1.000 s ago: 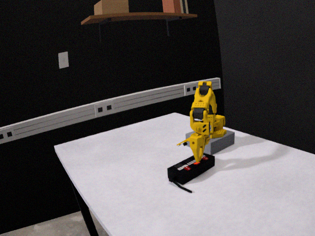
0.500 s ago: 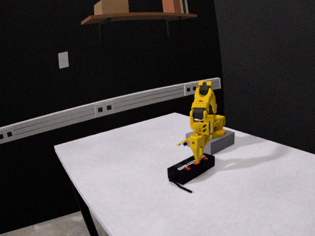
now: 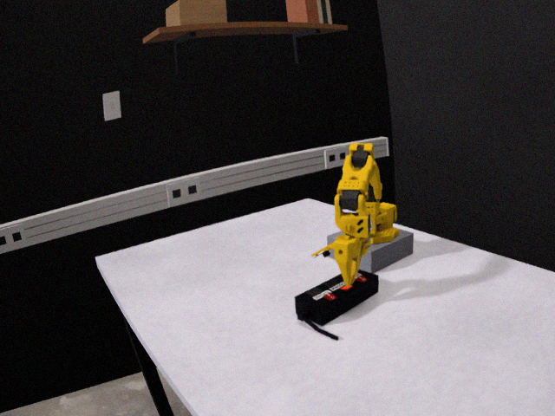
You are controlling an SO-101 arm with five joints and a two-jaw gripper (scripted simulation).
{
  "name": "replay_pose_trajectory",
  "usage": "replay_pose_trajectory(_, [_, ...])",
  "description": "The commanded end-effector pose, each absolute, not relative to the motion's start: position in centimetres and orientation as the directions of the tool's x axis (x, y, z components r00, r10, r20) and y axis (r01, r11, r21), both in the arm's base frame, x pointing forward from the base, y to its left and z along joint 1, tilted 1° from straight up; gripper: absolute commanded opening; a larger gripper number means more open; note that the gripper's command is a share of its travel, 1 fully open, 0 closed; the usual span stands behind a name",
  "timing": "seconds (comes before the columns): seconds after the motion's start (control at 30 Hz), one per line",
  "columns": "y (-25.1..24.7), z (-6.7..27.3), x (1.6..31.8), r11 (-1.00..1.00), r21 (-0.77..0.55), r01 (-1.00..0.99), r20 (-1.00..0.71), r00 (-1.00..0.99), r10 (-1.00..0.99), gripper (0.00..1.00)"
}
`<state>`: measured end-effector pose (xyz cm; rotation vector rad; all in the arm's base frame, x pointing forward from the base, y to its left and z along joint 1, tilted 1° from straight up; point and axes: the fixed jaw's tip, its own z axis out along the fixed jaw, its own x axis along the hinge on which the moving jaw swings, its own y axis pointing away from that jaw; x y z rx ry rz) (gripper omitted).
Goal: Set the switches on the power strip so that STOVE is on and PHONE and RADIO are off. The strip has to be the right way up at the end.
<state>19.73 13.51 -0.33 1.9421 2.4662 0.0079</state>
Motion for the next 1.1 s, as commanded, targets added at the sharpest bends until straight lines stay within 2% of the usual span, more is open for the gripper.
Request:
replay_pose_trajectory(0.0, [13.1, -0.8, 19.5, 0.233, -0.01, 0.973, -0.004, -0.233, 0.973, 0.0])
replay_pose_trajectory(1.07, [13.0, -2.0, 19.2, 0.237, -0.01, 0.972, -0.004, -0.237, 0.972, 0.0])
